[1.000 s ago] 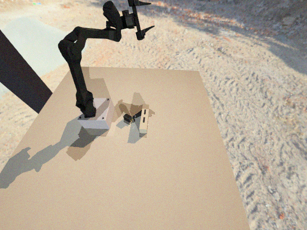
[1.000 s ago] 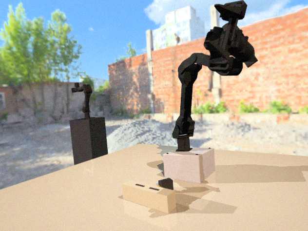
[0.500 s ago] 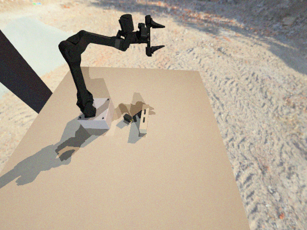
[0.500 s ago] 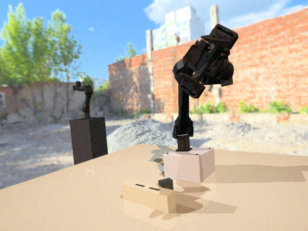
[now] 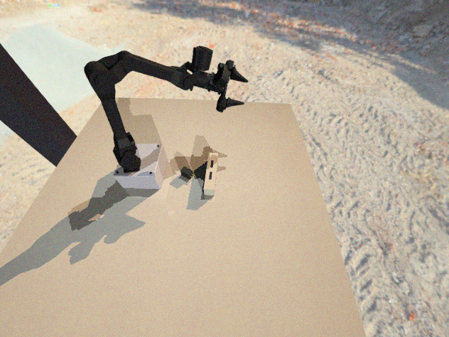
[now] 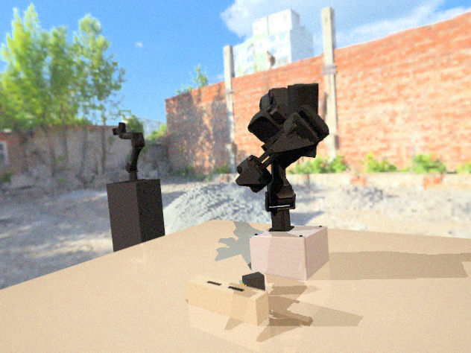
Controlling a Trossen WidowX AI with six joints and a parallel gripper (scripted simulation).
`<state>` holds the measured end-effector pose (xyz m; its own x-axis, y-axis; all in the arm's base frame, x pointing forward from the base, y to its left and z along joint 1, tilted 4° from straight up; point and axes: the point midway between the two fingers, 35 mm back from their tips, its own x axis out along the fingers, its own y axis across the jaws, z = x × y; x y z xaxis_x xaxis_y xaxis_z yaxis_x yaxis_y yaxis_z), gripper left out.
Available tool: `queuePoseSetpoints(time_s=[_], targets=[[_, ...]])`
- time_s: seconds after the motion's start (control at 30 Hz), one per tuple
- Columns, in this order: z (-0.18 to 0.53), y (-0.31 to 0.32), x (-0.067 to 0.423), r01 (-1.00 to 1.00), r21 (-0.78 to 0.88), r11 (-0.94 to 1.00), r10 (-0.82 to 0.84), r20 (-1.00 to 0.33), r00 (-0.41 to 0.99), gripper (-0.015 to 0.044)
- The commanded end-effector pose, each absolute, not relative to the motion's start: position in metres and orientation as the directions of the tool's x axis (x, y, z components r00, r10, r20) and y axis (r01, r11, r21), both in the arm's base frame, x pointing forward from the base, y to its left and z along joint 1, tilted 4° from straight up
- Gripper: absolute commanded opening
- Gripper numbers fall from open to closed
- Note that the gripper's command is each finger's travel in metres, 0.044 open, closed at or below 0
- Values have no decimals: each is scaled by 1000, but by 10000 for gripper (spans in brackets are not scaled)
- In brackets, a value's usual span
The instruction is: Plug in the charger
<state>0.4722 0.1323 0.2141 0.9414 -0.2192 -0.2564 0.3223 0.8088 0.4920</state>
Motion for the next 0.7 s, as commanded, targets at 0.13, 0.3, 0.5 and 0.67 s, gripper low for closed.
queuePoseSetpoints(time_s=[0.13, 0.3, 0.5, 0.67], targets=[[159, 93, 457, 403, 345, 847, -224, -455, 861, 440], [123, 68, 439, 448, 261, 855, -229, -586, 778, 440], [84, 40, 408, 493, 171, 853, -227, -729, 646, 440], [55, 20, 375, 525, 107, 844, -214, -831, 513, 440]])
